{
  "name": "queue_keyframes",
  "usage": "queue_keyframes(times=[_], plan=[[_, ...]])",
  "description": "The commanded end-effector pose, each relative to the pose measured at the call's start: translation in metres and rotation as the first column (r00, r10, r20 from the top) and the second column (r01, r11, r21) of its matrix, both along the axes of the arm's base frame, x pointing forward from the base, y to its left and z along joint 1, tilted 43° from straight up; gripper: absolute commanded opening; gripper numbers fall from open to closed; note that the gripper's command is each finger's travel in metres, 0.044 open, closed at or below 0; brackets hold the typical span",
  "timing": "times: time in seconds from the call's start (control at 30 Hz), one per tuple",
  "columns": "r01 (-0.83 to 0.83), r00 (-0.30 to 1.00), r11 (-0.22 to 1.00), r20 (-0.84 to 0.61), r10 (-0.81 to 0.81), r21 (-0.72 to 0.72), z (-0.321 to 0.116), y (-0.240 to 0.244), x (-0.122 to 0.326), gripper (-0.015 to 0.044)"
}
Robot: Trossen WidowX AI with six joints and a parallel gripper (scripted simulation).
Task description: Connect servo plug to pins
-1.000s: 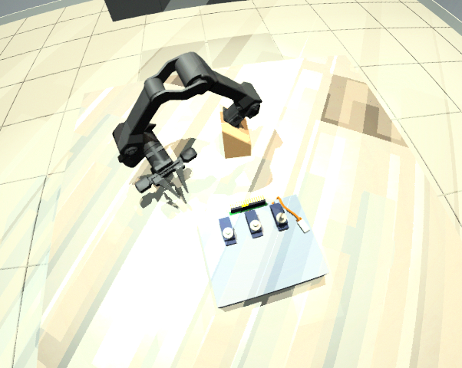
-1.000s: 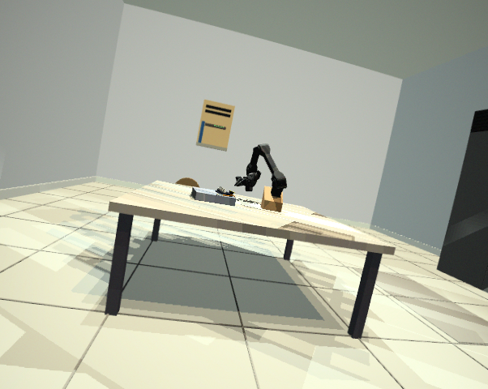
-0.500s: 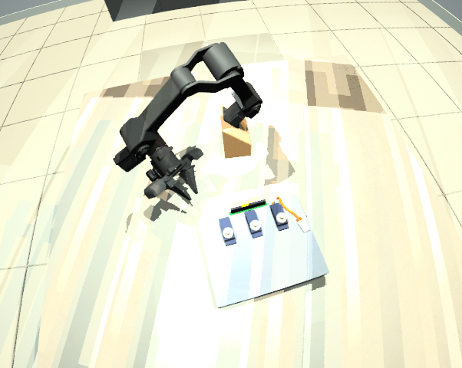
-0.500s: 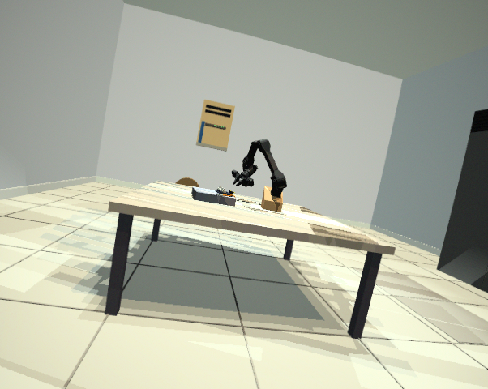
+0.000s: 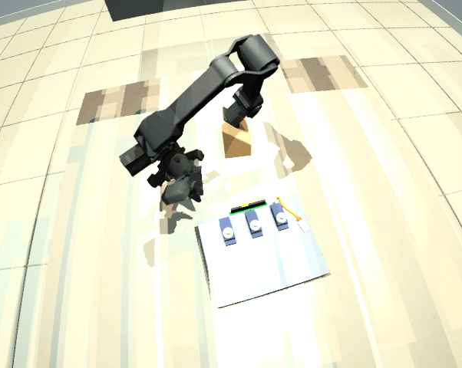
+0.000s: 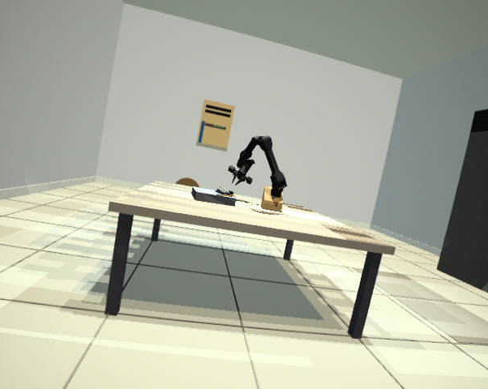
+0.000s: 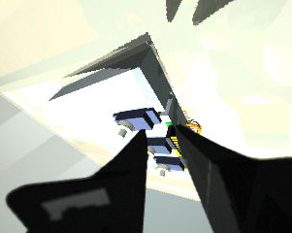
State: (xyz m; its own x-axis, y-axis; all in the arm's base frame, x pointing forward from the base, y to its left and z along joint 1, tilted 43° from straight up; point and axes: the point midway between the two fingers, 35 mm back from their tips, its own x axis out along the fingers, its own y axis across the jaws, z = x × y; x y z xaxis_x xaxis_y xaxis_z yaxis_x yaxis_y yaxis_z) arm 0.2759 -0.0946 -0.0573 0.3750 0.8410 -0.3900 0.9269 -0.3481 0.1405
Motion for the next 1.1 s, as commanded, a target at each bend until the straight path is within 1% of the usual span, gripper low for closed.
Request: queue_keyframes(times=[0.0,0.27,0.53,0.77,1.07], plan=[[-0.073,0.995,0.992,0.062,0.08,-0.101,0.005,0.005,0.004,0.0115],[-0.175,0.958,0.935,0.166,0.234,-0.309,0.019,0.009,0.015,0.0115],[-0.225,0.889,0.827,0.239,0.391,-0.515,0.036,0.012,0.028,0.0115],[-0.224,0.808,0.698,0.271,0.523,-0.68,0.053,0.014,0.041,0.0115],[-0.158,0.69,0.509,0.274,0.669,-0.846,0.082,0.019,0.057,0.0115]])
